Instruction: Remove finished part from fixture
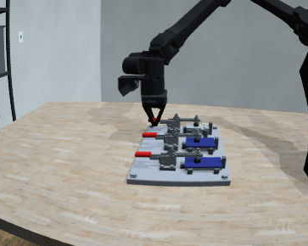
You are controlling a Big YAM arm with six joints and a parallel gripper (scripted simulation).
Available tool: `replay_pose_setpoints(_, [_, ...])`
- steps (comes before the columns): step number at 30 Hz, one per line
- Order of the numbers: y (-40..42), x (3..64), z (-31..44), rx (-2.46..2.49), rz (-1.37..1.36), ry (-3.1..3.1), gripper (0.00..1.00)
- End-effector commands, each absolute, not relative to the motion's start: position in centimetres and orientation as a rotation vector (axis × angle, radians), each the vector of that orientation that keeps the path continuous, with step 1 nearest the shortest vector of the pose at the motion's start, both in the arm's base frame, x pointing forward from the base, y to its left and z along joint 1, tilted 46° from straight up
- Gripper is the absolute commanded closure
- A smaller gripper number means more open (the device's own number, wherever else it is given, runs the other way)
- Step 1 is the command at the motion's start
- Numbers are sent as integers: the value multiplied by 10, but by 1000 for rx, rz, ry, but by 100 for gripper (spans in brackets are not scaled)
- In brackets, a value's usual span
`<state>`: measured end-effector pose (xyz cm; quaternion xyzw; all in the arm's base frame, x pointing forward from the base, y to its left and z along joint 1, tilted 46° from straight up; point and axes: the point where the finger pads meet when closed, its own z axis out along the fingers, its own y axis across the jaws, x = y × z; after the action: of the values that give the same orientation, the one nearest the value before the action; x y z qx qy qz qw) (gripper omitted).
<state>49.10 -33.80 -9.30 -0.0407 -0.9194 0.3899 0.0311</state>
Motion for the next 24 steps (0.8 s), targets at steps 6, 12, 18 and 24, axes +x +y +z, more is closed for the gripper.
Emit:
replay_pose_setpoints(6, [-338,489,-86,-150,1210,-2836,100])
replay_pose_setpoints(12, [-338,490,-85,-150,1211,-2837,100])
replay_pose_setpoints(18, [-335,492,-81,-145,1215,-2841,100])
replay_pose_setpoints(24, [-330,494,-80,-130,1214,-2842,100])
